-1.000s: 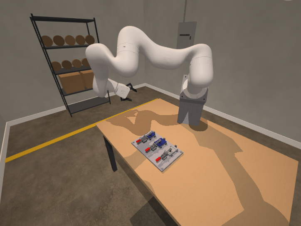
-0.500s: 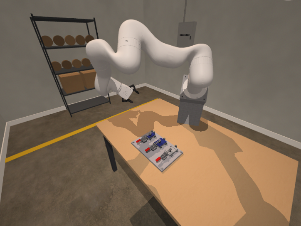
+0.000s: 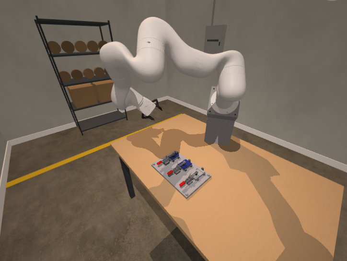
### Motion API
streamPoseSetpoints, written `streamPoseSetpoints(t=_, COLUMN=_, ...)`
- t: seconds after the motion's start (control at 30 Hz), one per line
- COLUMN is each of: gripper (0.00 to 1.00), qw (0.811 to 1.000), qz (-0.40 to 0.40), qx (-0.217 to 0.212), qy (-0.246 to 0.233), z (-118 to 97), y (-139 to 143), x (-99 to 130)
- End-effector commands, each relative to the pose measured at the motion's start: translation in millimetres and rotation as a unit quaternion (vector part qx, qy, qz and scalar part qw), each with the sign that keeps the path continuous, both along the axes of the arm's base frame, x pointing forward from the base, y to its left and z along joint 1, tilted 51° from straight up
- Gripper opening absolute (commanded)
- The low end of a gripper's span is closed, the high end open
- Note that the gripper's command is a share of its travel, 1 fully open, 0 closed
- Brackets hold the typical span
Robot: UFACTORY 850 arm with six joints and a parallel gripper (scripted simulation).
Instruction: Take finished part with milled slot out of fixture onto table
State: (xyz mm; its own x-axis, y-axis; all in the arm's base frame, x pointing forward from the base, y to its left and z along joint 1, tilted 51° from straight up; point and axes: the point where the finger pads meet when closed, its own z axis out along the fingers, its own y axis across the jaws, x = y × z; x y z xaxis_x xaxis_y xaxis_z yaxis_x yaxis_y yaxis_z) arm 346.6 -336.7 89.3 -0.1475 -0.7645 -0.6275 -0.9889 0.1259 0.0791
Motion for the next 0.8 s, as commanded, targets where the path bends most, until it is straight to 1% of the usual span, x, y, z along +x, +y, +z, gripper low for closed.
streamPoseSetpoints(t=0.0, gripper=1.0, qw=0.999, qz=-0.011, qx=-0.013, qy=-0.036, z=1.3, y=10.5, x=3.6)
streamPoseSetpoints(t=0.43, gripper=1.0, qw=0.999, qz=-0.011, qx=-0.013, qy=-0.036, z=1.3, y=10.5, x=3.6)
streamPoseSetpoints(t=0.5, gripper=1.0, qw=0.995, qz=-0.028, qx=-0.034, qy=-0.092, z=2.9, y=31.5, x=9.0)
streamPoseSetpoints(t=0.57, gripper=1.0, qw=0.995, qz=-0.028, qx=-0.034, qy=-0.092, z=2.9, y=31.5, x=9.0)
streamPoseSetpoints(t=0.6, gripper=1.0, qw=0.992, qz=-0.035, qx=-0.044, qy=-0.116, z=3.5, y=40.4, x=11.1)
streamPoseSetpoints(t=0.77, gripper=1.0, qw=0.992, qz=-0.035, qx=-0.044, qy=-0.116, z=3.5, y=40.4, x=11.1)
